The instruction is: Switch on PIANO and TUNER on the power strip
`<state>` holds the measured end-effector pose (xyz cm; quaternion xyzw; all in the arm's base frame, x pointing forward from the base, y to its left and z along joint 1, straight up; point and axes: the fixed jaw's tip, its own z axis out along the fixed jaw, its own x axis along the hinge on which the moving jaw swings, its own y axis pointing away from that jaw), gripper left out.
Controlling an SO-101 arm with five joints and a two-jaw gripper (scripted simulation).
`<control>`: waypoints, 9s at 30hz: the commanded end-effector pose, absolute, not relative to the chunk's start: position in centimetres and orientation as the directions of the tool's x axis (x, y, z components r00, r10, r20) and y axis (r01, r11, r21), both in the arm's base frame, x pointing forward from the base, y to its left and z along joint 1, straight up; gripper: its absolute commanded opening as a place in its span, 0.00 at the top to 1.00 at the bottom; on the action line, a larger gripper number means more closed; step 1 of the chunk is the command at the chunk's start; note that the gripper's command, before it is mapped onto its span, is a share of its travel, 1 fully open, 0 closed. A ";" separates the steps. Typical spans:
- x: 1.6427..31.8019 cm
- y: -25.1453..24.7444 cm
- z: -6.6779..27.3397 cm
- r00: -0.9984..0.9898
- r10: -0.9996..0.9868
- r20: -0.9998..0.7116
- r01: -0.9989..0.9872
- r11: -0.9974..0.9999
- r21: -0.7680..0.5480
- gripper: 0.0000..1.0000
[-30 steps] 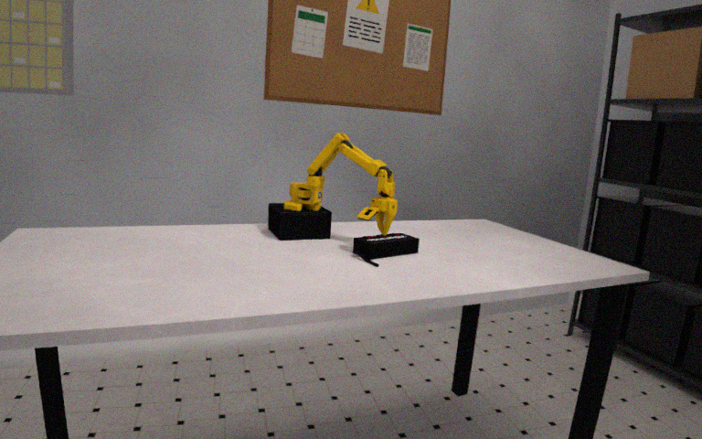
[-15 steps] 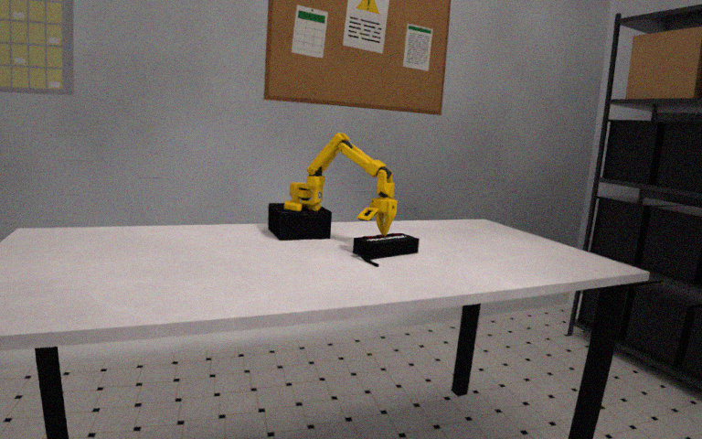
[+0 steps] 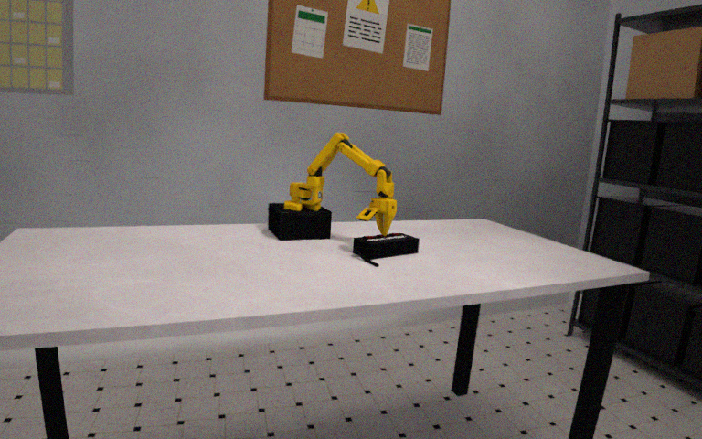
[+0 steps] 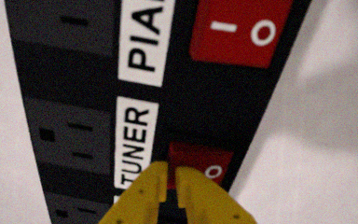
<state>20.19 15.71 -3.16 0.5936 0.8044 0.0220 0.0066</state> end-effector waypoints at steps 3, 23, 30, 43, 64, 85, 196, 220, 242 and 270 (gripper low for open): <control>19.5 15.0 -4.5 -0.296 0.955 0.000 0.955 0.296 0.000 1.00; 19.2 14.9 -5.0 -0.298 0.954 0.000 0.954 0.298 0.000 1.00; 19.2 14.9 -5.0 -0.299 0.954 0.000 0.954 0.299 0.000 1.00; 19.0 14.9 -5.4 -0.301 0.954 0.000 0.954 0.301 0.000 1.00; 18.8 14.8 -5.8 -0.303 0.953 0.000 0.953 0.303 0.000 1.00; 18.8 14.8 -5.7 -0.304 0.953 0.000 0.953 0.304 0.000 1.00; 21.1 11.2 -1.1 -0.130 0.992 0.000 0.992 0.130 0.000 1.00; 20.7 11.1 -1.7 -0.134 0.991 0.000 0.991 0.134 0.000 1.00; 20.7 11.1 -2.4 -0.134 0.991 0.000 0.991 0.134 0.000 1.00; 20.2 10.9 -2.8 -0.139 0.990 0.000 0.990 0.139 0.000 1.00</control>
